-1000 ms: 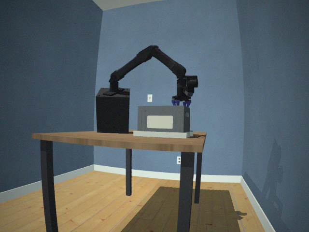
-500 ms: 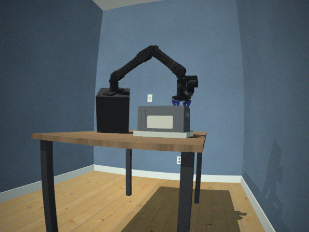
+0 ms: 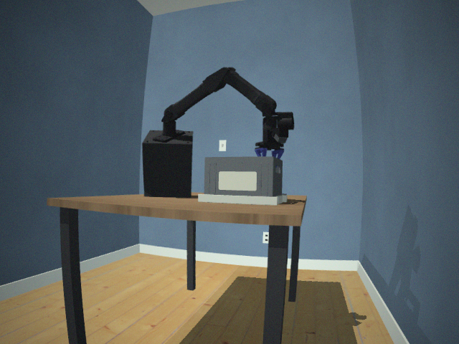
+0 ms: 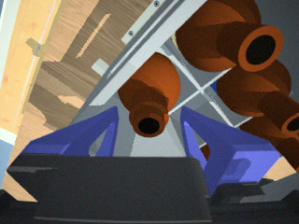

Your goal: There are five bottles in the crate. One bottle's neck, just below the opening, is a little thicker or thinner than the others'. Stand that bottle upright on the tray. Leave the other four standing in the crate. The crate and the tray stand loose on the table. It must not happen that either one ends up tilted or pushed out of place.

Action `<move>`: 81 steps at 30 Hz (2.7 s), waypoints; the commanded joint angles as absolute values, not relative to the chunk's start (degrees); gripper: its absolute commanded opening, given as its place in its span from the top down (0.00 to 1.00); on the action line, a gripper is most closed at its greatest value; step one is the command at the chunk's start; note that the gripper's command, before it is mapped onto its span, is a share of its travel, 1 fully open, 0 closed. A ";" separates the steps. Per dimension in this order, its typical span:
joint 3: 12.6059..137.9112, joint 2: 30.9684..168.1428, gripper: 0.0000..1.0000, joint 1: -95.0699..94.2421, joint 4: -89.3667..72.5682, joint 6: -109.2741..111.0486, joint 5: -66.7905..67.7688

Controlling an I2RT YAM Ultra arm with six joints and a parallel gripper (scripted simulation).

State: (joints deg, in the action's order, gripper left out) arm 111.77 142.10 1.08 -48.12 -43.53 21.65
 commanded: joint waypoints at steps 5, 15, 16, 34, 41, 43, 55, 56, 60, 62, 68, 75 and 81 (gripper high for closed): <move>113.19 139.84 0.39 0.08 -49.18 -43.86 22.16; 113.60 137.20 0.39 -1.00 -52.59 -45.09 22.33; 113.71 136.86 0.39 -1.15 -53.09 -45.24 22.36; 116.65 133.35 0.39 -3.15 -60.34 -47.36 22.76; 117.19 133.15 0.39 -3.35 -61.19 -47.59 22.81; 117.23 133.13 0.39 -3.36 -61.28 -47.61 22.81; 117.22 133.10 0.39 -3.37 -61.32 -47.64 22.81; 117.22 133.10 0.39 -3.37 -61.32 -47.64 22.81; 117.22 133.10 1.00 -3.38 -61.33 -47.45 22.81; 117.22 133.10 1.00 -3.38 -61.33 -47.45 22.81; 117.22 133.10 1.00 -3.38 -61.33 -47.45 22.81; 117.22 133.10 1.00 -3.38 -61.33 -47.45 22.81; 117.22 133.10 1.00 -3.38 -61.33 -47.45 22.81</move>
